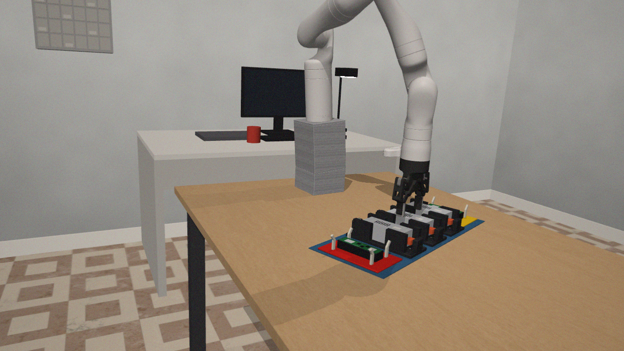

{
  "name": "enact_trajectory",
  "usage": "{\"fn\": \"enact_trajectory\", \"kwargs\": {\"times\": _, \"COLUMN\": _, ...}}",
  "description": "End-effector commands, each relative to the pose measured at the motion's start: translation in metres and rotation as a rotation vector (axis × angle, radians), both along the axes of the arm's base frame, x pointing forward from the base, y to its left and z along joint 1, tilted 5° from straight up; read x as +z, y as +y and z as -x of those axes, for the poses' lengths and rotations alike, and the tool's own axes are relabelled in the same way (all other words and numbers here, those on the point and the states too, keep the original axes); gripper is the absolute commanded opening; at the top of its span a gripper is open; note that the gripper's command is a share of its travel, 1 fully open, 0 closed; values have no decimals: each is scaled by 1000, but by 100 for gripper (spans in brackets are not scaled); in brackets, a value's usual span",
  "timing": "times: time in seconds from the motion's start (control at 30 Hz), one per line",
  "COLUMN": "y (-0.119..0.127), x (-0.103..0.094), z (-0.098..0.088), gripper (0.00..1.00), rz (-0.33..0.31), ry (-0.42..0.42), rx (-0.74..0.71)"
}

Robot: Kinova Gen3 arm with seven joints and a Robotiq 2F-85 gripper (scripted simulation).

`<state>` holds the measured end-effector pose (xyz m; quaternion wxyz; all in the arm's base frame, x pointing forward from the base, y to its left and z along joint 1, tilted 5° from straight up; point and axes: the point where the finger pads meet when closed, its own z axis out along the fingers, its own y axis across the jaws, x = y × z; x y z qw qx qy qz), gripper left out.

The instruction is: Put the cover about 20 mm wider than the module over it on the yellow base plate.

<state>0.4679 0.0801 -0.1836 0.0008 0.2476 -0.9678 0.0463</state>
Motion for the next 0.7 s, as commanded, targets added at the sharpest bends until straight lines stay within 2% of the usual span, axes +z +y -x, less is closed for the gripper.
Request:
{"fn": "enact_trajectory", "kwargs": {"times": 0.0, "y": 0, "x": 1, "z": -1, "gripper": 100, "rz": 0, "ry": -2, "rx": 0}}
{"fn": "enact_trajectory", "kwargs": {"times": 0.67, "y": -1, "x": -10, "z": -1, "gripper": 100, "rz": 0, "ry": -2, "rx": 0}}
